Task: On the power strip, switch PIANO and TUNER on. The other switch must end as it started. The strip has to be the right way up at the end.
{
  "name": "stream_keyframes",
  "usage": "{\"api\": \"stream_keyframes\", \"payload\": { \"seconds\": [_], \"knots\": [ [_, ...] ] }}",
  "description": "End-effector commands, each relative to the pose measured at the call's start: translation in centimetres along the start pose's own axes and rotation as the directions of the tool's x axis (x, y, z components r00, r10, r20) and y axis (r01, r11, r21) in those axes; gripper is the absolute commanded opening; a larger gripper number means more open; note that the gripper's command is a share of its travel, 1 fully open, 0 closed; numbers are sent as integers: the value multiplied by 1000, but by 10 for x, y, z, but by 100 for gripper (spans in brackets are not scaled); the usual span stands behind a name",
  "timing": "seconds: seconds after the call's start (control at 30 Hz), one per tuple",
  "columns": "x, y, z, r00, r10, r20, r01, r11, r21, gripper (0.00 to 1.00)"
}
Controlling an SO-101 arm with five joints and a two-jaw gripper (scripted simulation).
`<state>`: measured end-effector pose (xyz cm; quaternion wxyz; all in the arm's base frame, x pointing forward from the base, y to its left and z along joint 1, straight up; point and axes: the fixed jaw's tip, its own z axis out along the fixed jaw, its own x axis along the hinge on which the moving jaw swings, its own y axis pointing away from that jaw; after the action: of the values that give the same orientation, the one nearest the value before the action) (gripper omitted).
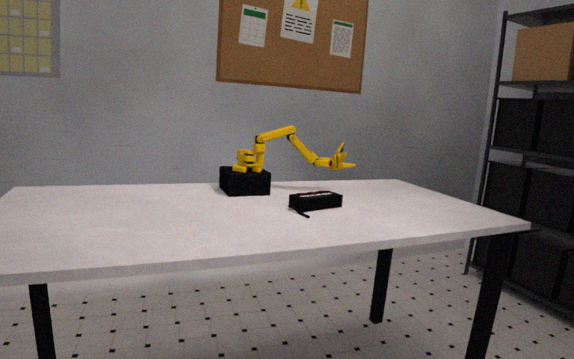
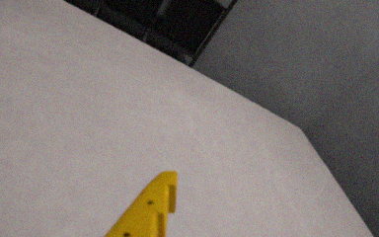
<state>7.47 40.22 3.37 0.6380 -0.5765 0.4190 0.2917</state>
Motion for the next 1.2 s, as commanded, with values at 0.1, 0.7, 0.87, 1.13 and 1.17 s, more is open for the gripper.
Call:
{"api": "stream_keyframes", "payload": {
  "seconds": [0.1,0.7,0.87,1.13,1.17],
  "knots": [
    [-2,-1,0,1000,1,6,-1,1000,3,100],
    [-2,-3,1,1000,5,0,-5,1000,4,0],
    [-1,-10,2,999,23,-27,-23,1000,10,0],
    [3,-30,4,992,75,-98,-72,997,29,0],
    [4,-35,4,990,87,-115,-84,996,34,0]
  ]
}}
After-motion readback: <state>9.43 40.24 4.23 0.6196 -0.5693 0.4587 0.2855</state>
